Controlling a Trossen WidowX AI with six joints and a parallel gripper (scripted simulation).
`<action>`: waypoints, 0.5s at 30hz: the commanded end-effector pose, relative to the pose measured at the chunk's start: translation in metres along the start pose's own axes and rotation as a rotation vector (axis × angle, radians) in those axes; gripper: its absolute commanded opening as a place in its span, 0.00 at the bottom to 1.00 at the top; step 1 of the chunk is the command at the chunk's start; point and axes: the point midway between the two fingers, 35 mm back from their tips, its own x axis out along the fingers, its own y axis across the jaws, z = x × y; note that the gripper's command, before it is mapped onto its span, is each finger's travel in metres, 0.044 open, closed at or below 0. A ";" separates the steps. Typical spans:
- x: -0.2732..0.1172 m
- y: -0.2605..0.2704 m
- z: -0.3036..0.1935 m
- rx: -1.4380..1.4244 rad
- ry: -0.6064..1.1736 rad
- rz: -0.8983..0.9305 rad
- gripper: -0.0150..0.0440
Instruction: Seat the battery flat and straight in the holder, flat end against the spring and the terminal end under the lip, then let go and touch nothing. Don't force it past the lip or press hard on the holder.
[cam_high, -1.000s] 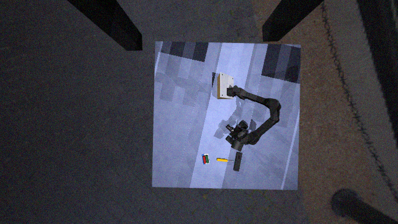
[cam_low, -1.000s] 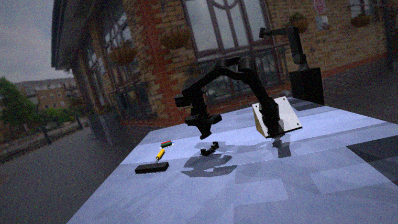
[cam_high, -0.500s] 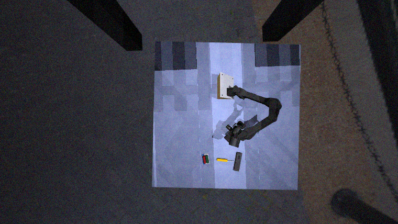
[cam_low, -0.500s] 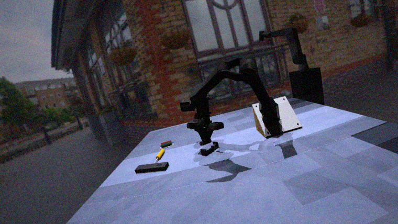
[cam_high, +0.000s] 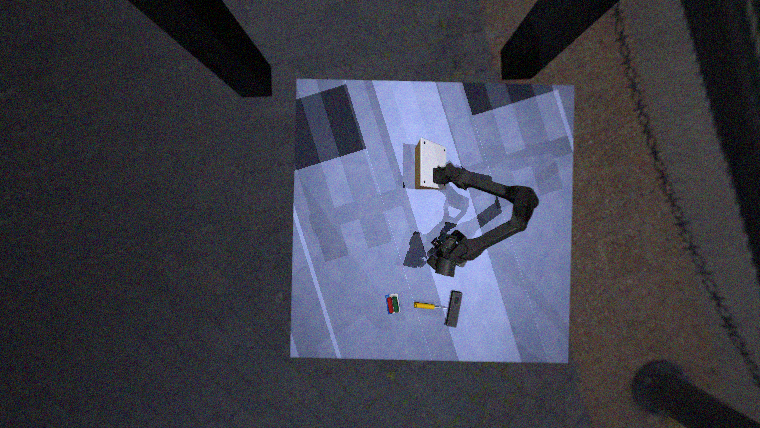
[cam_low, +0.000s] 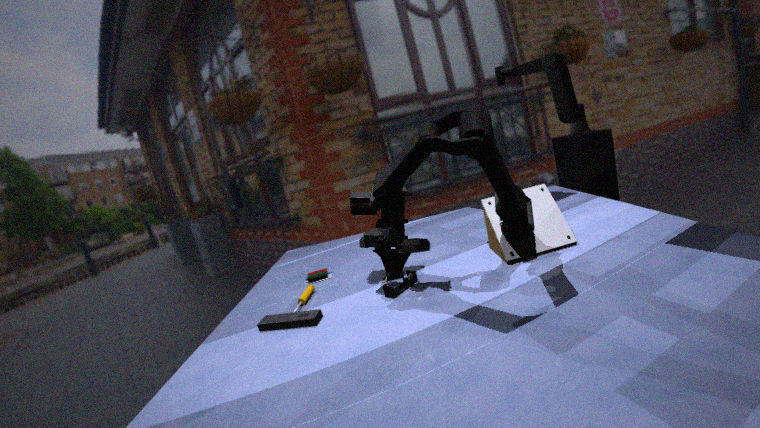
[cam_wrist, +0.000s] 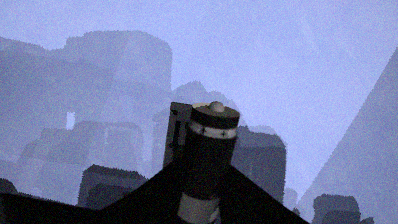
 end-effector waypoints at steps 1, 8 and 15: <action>0.003 0.000 -0.003 0.010 -0.033 0.000 0.36; 0.005 0.000 -0.006 0.013 -0.084 -0.005 0.36; 0.008 0.000 -0.008 0.015 -0.134 -0.007 0.36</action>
